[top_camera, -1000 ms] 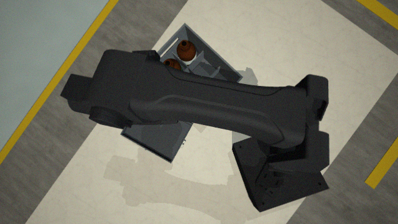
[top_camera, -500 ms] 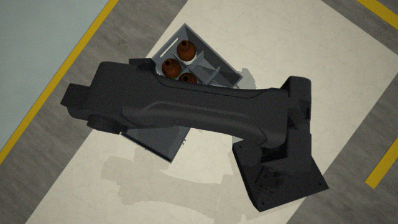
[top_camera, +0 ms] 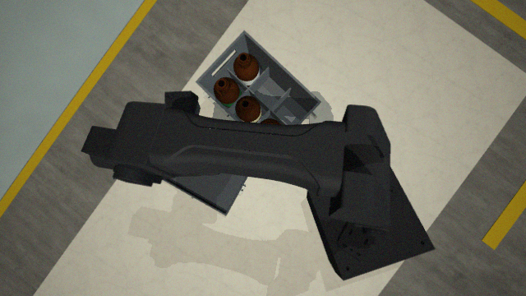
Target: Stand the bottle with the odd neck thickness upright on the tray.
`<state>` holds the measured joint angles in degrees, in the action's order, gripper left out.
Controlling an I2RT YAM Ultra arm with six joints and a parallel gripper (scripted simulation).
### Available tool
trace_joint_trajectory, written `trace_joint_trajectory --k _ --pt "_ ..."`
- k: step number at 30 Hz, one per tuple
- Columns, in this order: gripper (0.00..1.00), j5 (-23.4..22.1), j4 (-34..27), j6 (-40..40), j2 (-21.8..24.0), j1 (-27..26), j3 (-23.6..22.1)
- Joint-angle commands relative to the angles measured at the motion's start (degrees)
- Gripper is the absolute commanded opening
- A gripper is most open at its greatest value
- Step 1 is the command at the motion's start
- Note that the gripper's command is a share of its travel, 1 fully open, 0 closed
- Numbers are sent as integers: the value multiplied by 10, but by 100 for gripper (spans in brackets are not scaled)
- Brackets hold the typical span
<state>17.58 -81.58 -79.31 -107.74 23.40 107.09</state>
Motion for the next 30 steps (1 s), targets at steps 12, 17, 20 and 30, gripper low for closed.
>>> trace_joint_trajectory --k 12,17,20,30 --pt "0 10 52 -17 -12 24 5" --pt "0 11 67 -22 -44 29 11" --pt "0 10 70 -23 -34 29 11" --pt "0 11 94 -30 -61 36 16"
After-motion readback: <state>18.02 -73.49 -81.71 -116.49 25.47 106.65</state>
